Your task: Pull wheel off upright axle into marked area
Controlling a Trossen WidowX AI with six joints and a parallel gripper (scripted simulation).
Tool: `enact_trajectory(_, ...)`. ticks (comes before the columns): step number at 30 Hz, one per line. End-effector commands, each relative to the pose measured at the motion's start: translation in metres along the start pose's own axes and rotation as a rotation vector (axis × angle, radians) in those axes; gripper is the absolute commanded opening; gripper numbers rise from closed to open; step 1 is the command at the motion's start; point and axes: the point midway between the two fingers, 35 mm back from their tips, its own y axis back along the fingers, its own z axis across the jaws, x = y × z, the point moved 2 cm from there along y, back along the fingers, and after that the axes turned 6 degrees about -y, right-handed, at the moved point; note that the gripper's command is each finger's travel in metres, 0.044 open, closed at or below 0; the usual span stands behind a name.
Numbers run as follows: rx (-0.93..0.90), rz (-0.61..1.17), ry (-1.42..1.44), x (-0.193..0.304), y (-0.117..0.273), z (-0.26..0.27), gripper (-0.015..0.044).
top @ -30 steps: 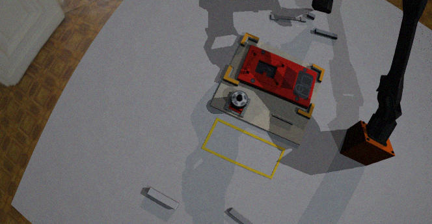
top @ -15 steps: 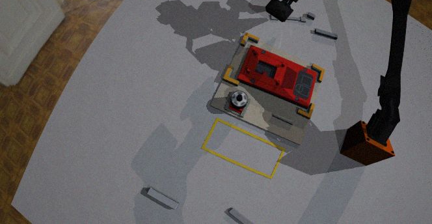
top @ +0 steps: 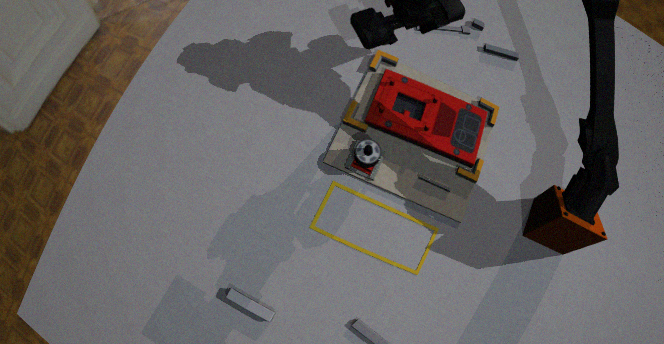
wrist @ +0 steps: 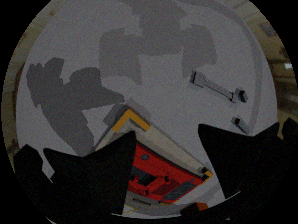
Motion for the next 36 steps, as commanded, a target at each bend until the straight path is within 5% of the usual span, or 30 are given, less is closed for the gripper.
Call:
enact_trajectory(1, -0.046, 0.051, -0.238, 0.049, 0.018, 0.048, 0.0300)
enact_trajectory(20, -0.041, 0.143, -0.838, 0.170, 0.069, 0.116, 0.0300)
enact_trajectory(36, -0.039, 0.143, -0.847, 0.164, 0.069, 0.120, 0.0300)
